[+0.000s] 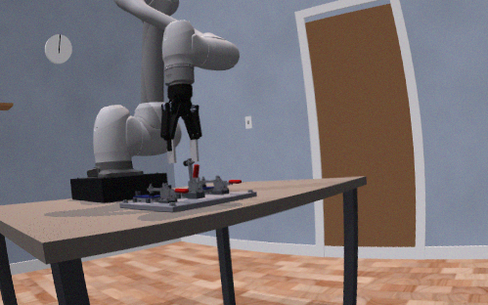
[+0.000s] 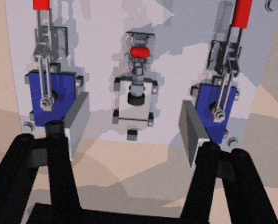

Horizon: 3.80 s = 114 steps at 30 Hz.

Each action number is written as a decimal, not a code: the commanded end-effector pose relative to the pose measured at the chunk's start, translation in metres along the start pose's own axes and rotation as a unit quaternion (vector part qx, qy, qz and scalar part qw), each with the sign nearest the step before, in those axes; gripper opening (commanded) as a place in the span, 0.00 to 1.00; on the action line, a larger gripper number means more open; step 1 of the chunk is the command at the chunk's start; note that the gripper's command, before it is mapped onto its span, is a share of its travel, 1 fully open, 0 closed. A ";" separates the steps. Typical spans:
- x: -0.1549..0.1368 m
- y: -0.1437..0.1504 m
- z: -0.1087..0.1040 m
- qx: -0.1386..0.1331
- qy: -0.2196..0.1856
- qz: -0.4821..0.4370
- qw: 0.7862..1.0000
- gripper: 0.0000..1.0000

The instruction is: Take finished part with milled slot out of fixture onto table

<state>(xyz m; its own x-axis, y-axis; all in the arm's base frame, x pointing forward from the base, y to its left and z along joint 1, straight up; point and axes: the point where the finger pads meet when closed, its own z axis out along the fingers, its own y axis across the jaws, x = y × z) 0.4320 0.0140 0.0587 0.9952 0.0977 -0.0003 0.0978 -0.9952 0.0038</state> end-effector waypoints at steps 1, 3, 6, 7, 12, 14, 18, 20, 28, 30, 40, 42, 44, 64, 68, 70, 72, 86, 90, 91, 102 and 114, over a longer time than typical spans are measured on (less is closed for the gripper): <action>-0.011 0.000 0.000 0.000 0.000 0.000 1.000 0.58; -0.016 0.000 0.000 0.000 0.000 0.000 1.000 0.58; -0.024 0.000 0.000 0.000 0.000 0.000 1.000 0.58; -0.026 0.000 0.000 0.000 0.000 0.000 1.000 0.58; -0.030 0.000 0.000 0.000 0.000 0.000 1.000 0.58; -0.032 0.000 0.000 0.000 0.000 0.000 1.000 0.58; -0.034 0.000 0.000 0.000 0.000 0.000 1.000 0.58; -0.034 0.000 0.000 0.000 0.000 0.000 1.000 0.58; -0.034 0.000 0.001 0.000 0.000 0.000 1.000 0.58; -0.034 0.000 0.003 0.000 0.000 0.000 1.000 0.58; -0.034 0.000 0.023 0.000 0.000 0.000 1.000 0.58; -0.034 0.000 0.026 0.000 0.000 0.000 1.000 0.58; -0.034 0.000 0.028 0.000 0.000 0.000 1.000 0.58; -0.034 0.000 0.050 0.000 0.000 0.000 1.000 0.58; -0.034 0.000 0.050 0.000 0.000 0.000 1.000 0.58; -0.034 0.000 0.050 0.000 0.000 0.000 1.000 0.58; -0.034 0.000 0.050 0.000 0.000 0.000 1.000 0.58; -0.034 0.000 0.050 0.000 0.000 0.000 1.000 0.58; -0.034 0.000 0.050 0.000 0.000 0.000 1.000 0.58; -0.034 0.000 0.050 0.000 0.000 0.000 1.000 0.58; -0.034 0.000 0.050 0.000 0.000 0.000 1.000 0.58; -0.034 0.000 0.057 0.000 0.000 0.000 1.000 0.58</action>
<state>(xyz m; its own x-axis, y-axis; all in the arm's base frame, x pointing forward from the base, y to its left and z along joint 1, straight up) 0.3977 0.0104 0.0041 0.9952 0.0978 -0.0003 0.0978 -0.9952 0.0038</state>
